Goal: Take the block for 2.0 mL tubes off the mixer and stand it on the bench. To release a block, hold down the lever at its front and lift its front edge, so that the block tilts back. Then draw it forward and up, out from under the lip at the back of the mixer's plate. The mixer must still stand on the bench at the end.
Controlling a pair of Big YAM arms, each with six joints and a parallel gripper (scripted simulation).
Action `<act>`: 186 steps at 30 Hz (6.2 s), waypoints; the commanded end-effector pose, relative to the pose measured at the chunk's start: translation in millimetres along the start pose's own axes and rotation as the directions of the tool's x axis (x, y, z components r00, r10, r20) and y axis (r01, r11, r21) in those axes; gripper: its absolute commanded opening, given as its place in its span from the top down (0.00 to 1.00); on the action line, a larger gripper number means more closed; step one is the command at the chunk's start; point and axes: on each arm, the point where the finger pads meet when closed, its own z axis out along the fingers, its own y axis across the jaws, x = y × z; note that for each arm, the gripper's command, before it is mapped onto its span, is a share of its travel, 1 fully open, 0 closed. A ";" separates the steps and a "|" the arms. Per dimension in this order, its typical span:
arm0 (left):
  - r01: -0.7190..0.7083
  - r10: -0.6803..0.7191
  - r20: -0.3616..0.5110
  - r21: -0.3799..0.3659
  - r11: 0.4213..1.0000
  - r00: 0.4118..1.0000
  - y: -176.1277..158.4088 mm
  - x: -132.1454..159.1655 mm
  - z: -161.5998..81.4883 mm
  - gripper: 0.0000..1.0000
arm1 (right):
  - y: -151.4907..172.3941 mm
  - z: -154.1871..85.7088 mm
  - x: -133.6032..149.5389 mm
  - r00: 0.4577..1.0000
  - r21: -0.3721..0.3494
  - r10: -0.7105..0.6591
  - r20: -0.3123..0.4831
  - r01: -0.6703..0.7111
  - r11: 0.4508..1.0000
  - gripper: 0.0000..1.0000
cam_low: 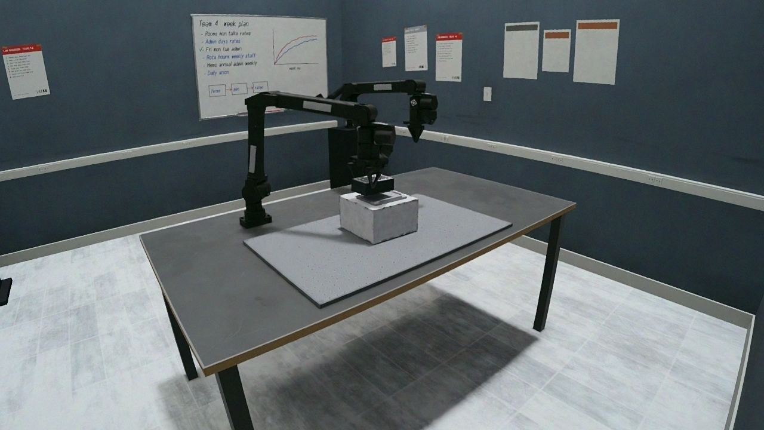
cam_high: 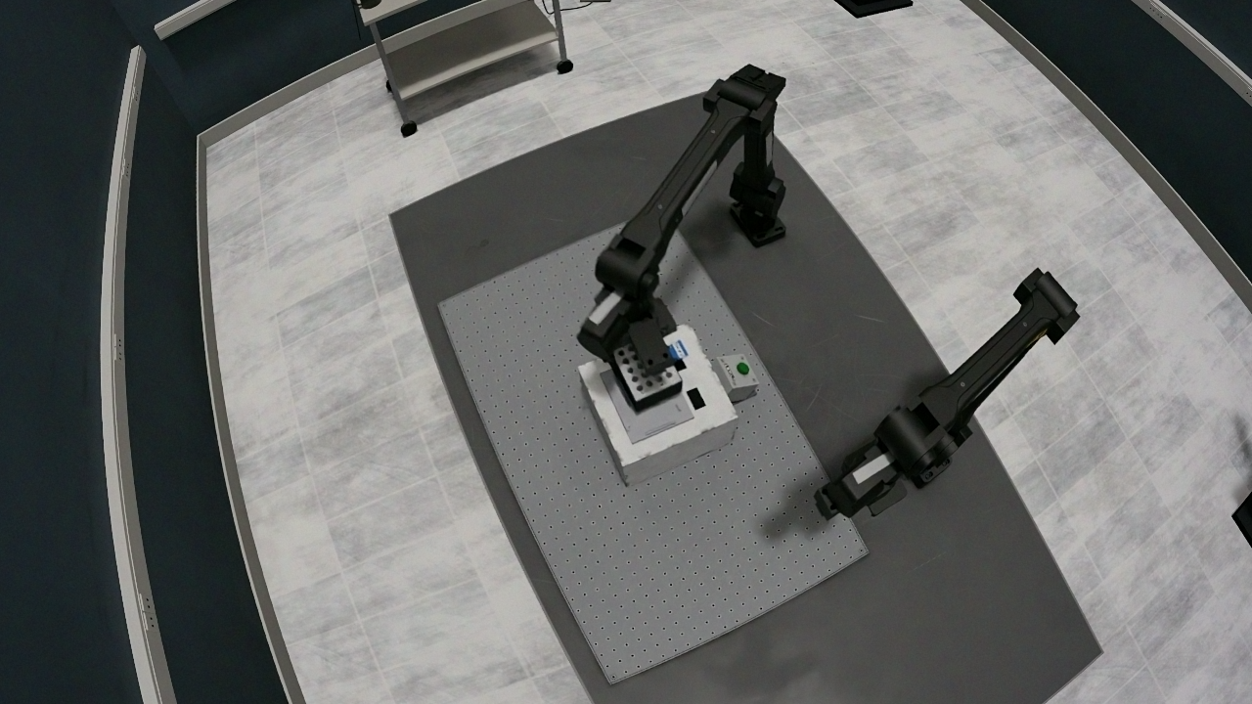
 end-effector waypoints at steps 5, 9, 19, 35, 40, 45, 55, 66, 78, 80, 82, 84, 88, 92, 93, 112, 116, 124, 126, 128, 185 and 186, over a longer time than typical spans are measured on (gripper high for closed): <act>0.018 -0.018 0.030 -0.003 1.000 0.999 2.8 -13.7 -17.7 1.00 | -5.2 -50.1 8.6 0.996 0.109 -0.035 0.080 0.026 0.994 1.00; 0.018 -0.018 0.015 -0.001 1.000 1.000 2.3 -10.2 -11.6 1.00 | -1.9 -38.4 18.4 0.997 0.093 -0.043 0.057 0.038 0.995 1.00; 0.017 -0.017 0.007 0.000 1.000 1.000 0.5 1.8 -5.0 1.00 | -7.6 -60.6 52.9 0.996 0.136 -0.026 0.082 0.015 0.991 1.00; 0.017 -0.017 0.004 0.000 1.000 1.000 1.5 -4.6 -6.5 1.00 | -3.5 -44.2 91.8 0.998 0.125 -0.027 0.064 0.019 0.992 1.00; 0.017 -0.017 0.013 -0.002 1.000 1.000 1.9 -7.7 -10.3 1.00 | 3.1 -50.5 89.5 0.997 0.130 -0.038 0.068 0.029 0.991 1.00; 0.017 -0.017 0.021 -0.003 1.000 1.000 2.5 -11.4 -14.4 1.00 | 6.6 -40.4 108.0 0.998 0.094 -0.037 0.044 0.032 0.995 1.00; 0.016 -0.016 0.029 -0.004 1.000 0.999 2.8 -13.1 -17.4 1.00 | 7.3 -30.9 128.4 0.999 0.080 -0.033 0.043 0.029 0.996 1.00; 0.016 -0.016 0.040 -0.006 1.000 0.999 3.1 -15.3 -21.8 1.00 | 7.8 -33.9 164.9 0.999 0.112 -0.025 0.038 0.021 0.994 1.00; 0.016 -0.016 0.008 -0.002 1.000 1.000 2.0 -7.9 -9.2 1.00 | 0.0 -25.8 143.7 0.999 0.094 -0.026 0.034 0.022 0.995 1.00; 0.016 -0.016 0.000 -0.001 1.000 1.000 1.7 -6.1 -6.2 1.00 | -1.2 -26.2 141.4 0.999 0.086 -0.022 0.034 0.019 0.996 1.00; 0.016 -0.016 -0.008 0.000 1.000 1.000 1.5 -4.2 -3.2 1.00 | -3.2 -25.8 144.3 0.999 0.078 -0.006 0.033 0.004 0.997 1.00; 0.015 -0.015 -0.016 0.001 1.000 1.000 1.2 -2.3 -0.2 1.00 | -6.9 -24.0 148.9 0.999 0.078 0.010 0.033 -0.012 0.997 1.00; 0.015 -0.015 -0.023 0.002 1.000 1.000 0.9 -0.4 2.7 1.00 | -10.4 -18.9 153.1 0.999 0.083 0.018 0.034 -0.021 0.996 1.00; 0.015 -0.015 -0.033 0.003 1.000 0.999 0.5 2.0 6.4 1.00 | -3.6 -13.2 160.2 0.999 0.092 0.001 0.035 -0.005 0.996 1.00; 0.015 -0.015 -0.034 0.003 1.000 0.999 0.5 2.3 6.7 1.00 | -1.5 -11.2 162.0 0.999 0.091 -0.003 0.034 0.000 0.996 1.00; 0.015 -0.015 0.016 -0.004 1.000 1.000 2.2 -8.4 -11.8 1.00 | 13.5 3.5 183.4 0.999 0.108 -0.017 0.033 0.013 0.994 1.00; 0.015 -0.015 0.023 -0.005 1.000 1.000 2.4 -9.9 -14.6 1.00 | 14.6 18.4 188.8 0.999 0.086 -0.018 0.027 0.015 0.996 1.00; 0.015 -0.014 0.030 -0.006 1.000 0.999 2.6 -11.2 -17.1 1.00 | 8.6 27.2 185.0 0.999 0.087 -0.026 0.038 0.022 0.996 1.00; 0.015 -0.014 0.032 -0.007 1.000 0.999 2.7 -11.6 -18.0 1.00 | 11.1 35.9 186.4 0.999 0.075 -0.029 0.026 0.027 0.997 1.00; 0.014 -0.014 0.035 -0.007 1.000 0.999 2.7 -12.0 -18.8 1.00 | 14.5 45.6 191.8 0.999 0.057 -0.026 0.020 0.025 0.998 1.00; 0.013 -0.013 0.026 -0.008 1.000 1.000 2.2 -8.0 -13.9 1.00 | 16.4 103.2 207.7 1.000 0.046 -0.004 0.020 0.003 0.999 1.00; 0.013 -0.013 0.030 -0.008 1.000 0.999 2.3 -8.8 -15.4 1.00 | 17.6 106.7 206.1 1.000 0.041 -0.012 0.020 0.012 0.999 1.00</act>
